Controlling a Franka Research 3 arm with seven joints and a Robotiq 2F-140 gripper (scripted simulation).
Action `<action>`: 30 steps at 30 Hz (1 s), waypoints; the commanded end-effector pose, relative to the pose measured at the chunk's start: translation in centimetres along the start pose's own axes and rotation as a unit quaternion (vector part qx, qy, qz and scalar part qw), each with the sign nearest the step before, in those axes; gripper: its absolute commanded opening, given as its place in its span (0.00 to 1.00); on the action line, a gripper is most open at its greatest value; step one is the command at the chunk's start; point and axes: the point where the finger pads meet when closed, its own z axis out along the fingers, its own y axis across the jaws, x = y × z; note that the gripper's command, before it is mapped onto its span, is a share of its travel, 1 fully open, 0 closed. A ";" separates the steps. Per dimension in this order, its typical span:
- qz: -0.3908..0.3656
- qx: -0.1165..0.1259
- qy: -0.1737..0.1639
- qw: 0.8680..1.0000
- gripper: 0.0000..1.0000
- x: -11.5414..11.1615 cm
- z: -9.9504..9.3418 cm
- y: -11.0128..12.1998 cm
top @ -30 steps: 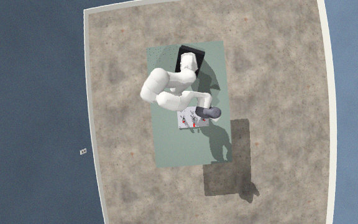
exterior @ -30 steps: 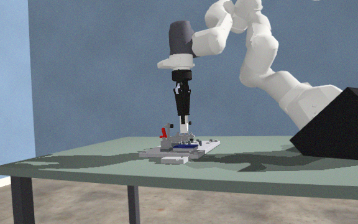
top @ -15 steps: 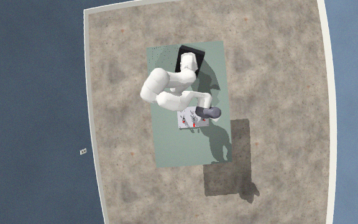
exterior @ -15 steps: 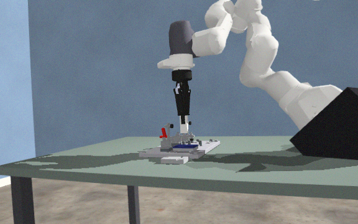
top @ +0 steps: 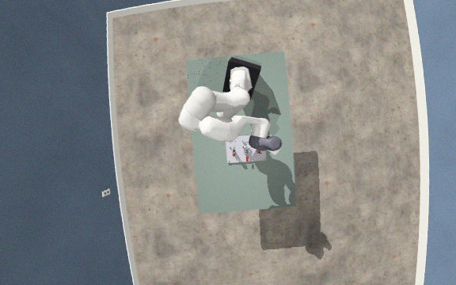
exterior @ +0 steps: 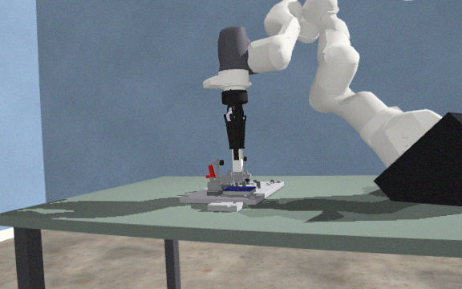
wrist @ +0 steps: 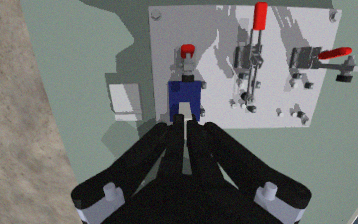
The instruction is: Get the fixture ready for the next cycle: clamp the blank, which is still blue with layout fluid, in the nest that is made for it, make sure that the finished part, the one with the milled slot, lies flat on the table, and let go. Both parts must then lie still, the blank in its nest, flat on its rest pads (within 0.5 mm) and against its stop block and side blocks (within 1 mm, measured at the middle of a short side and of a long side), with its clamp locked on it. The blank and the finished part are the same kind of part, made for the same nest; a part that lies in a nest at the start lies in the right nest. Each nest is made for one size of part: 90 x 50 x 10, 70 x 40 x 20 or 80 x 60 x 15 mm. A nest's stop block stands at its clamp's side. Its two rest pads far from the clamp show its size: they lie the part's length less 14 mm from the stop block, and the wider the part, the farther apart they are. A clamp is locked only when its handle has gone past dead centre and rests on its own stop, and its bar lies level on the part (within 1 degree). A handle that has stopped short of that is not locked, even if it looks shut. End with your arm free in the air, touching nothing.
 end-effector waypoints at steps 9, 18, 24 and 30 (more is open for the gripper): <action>-0.002 0.000 0.000 1.000 0.00 0.1 1.3 0.0; -0.002 0.000 0.000 1.000 0.00 0.1 2.1 0.0; -0.002 0.000 0.000 1.000 0.00 -0.3 2.1 0.0; -0.002 0.000 0.000 1.000 0.00 -2.4 2.1 0.1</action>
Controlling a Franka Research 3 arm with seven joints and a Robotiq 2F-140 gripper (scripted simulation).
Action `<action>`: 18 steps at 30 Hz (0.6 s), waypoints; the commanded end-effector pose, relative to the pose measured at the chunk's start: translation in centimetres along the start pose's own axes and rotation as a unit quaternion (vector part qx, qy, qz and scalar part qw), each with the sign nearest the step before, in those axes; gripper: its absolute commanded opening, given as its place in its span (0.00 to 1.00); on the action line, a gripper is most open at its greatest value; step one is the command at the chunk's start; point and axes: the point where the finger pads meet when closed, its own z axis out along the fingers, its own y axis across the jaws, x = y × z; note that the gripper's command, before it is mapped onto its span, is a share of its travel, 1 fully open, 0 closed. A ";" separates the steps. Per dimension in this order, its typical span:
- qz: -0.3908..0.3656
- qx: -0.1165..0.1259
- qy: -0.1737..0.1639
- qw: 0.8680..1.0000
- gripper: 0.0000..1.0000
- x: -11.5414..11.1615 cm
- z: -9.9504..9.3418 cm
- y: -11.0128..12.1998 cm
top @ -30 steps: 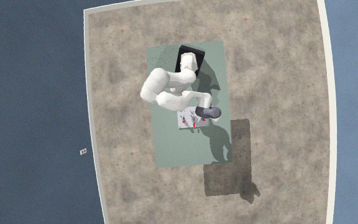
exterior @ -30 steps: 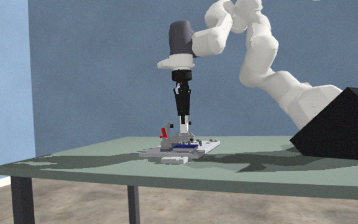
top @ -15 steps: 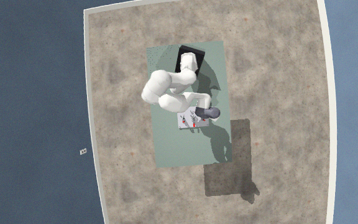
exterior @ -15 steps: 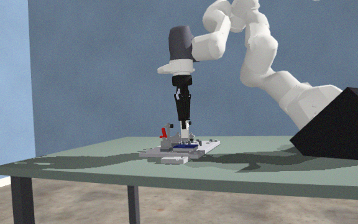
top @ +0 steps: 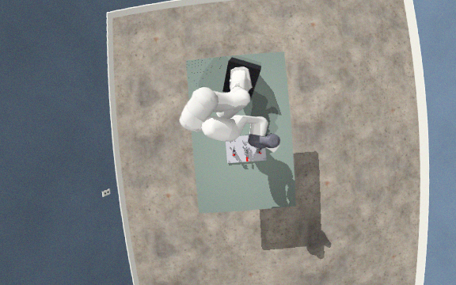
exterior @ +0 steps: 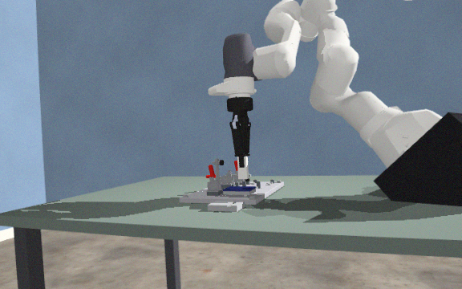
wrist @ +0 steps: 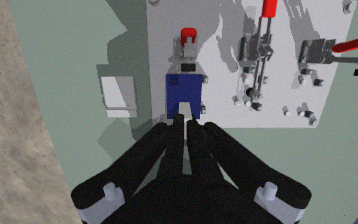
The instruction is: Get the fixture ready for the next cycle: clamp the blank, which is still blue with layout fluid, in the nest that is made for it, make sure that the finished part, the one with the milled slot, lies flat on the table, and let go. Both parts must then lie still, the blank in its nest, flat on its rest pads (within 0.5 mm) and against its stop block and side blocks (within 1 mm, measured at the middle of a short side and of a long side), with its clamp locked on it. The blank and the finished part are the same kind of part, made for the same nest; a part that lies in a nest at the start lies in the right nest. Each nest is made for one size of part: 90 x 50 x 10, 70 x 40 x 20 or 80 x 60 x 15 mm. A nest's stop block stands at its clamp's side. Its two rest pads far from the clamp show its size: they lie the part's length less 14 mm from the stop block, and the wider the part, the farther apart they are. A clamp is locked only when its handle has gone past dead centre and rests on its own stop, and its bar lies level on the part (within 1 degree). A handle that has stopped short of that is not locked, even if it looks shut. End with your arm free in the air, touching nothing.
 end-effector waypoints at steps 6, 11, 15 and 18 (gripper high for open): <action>0.009 0.002 0.000 1.000 0.00 -4.0 -0.1 -0.1; 0.009 0.002 0.000 1.000 0.00 -5.2 0.0 -0.1; 0.009 0.002 0.000 1.000 0.00 -6.0 0.0 -0.1; 0.009 0.002 0.000 1.000 0.00 -6.1 0.0 -0.1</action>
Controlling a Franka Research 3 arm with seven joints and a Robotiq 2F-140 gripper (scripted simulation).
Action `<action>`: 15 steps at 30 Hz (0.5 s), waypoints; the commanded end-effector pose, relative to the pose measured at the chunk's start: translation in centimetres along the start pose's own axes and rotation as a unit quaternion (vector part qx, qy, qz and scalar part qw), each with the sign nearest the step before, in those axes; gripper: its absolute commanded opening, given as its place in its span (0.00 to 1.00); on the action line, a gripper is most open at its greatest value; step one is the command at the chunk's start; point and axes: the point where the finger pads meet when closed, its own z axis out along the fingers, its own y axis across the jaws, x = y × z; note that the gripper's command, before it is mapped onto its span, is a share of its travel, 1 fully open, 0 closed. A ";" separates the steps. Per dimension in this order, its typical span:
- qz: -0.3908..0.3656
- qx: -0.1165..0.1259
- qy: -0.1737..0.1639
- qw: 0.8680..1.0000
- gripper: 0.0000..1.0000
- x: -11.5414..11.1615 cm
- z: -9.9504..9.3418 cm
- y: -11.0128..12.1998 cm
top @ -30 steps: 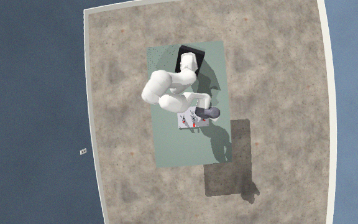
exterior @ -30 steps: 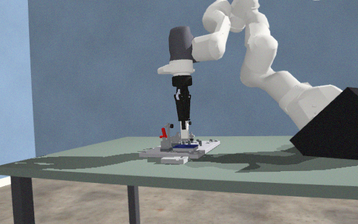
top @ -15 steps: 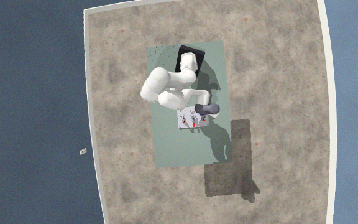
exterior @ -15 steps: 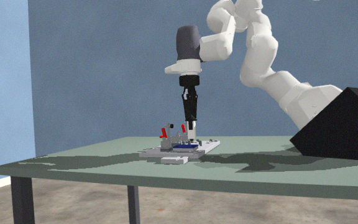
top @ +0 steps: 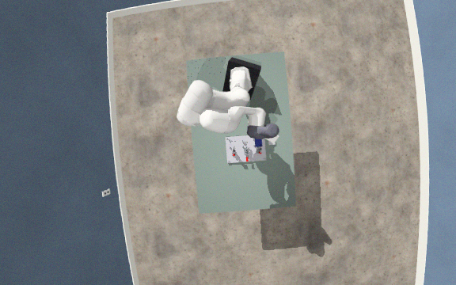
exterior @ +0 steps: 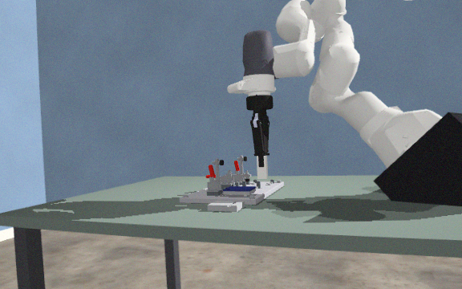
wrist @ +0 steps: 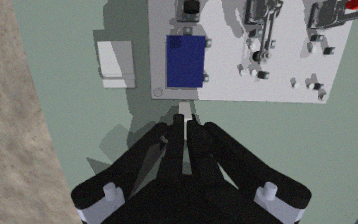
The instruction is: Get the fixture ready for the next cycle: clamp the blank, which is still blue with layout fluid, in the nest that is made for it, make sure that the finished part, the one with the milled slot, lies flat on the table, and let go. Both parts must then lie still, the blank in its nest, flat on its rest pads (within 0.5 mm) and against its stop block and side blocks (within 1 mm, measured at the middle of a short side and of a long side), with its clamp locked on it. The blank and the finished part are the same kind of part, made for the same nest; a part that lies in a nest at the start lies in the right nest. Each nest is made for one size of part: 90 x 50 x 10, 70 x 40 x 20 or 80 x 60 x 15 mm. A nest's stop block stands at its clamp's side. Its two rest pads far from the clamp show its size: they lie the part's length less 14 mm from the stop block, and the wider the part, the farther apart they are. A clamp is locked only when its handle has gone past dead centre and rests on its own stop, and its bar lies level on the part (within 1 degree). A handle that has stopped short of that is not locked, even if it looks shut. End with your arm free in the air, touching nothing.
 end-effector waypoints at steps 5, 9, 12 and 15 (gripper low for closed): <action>0.014 0.000 -0.002 1.000 0.00 -0.3 0.5 0.0; 0.014 0.000 -0.002 1.000 0.00 -0.3 1.2 0.0; 0.014 0.000 -0.002 1.000 0.00 -0.3 2.2 0.0; 0.014 0.000 -0.002 1.000 0.00 -0.3 3.1 0.0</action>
